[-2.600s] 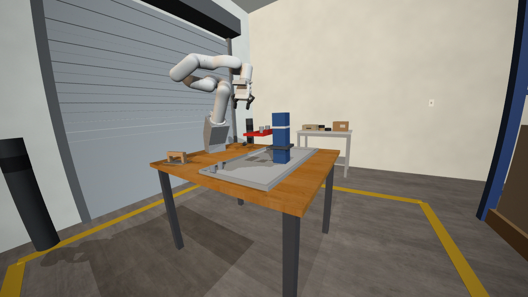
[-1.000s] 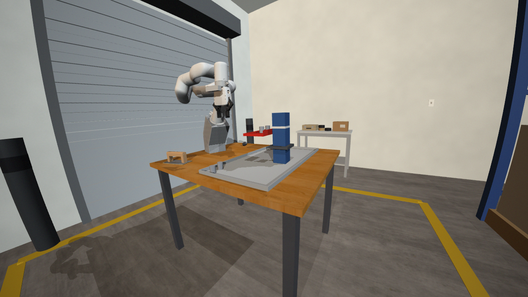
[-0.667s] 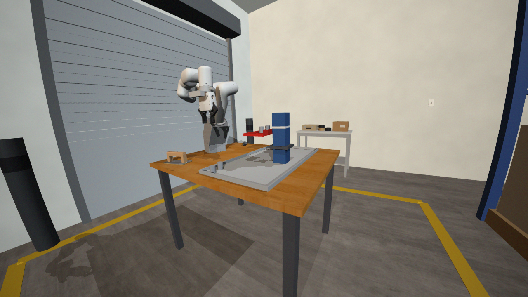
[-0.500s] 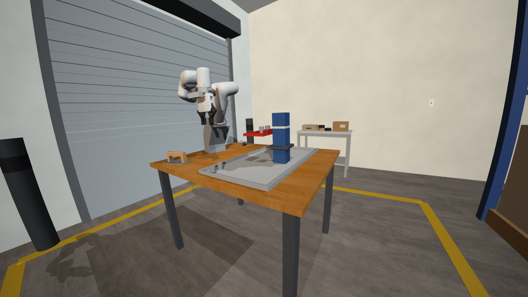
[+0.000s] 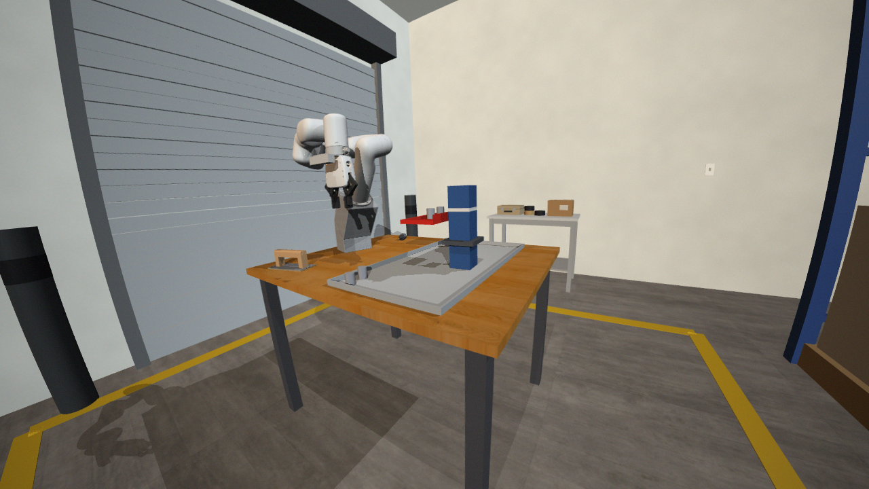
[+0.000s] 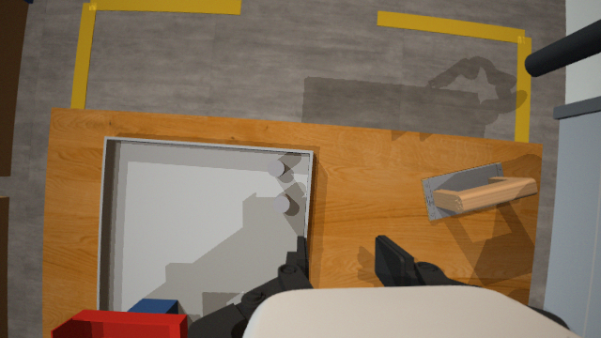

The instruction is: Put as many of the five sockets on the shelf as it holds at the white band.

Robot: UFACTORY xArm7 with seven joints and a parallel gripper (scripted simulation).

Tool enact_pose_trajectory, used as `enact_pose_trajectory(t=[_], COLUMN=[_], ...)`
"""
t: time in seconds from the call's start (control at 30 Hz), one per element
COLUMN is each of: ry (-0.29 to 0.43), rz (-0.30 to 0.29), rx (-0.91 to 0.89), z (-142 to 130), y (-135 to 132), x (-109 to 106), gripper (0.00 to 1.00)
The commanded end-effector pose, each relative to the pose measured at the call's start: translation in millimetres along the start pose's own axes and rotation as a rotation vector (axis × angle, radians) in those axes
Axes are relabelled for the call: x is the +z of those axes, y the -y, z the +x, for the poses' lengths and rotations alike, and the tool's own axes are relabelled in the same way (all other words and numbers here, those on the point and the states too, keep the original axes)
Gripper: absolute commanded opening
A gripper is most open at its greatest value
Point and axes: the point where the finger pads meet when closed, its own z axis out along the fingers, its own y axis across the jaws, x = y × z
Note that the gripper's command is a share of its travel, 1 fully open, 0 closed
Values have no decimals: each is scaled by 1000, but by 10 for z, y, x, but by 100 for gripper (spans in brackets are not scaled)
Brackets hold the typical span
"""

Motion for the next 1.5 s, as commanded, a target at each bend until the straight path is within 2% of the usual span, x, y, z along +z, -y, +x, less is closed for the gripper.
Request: enact_pose_trajectory(t=[0.0,0.37,0.43,0.63,0.77,1.27,1.47], ry=[-2,-2,-2,-2,-2,-2,-2], rz=[-1,-1,-1,-1,-1,-1,-1], rx=[0,0,0,0,0,0,0], z=[7,9,9,10,10,10,11], y=[69,471,471,626,657,659,659], x=[146,1001,1001,1331,1398,1411,1547], gripper=[61,61,61,61,61,61,61])
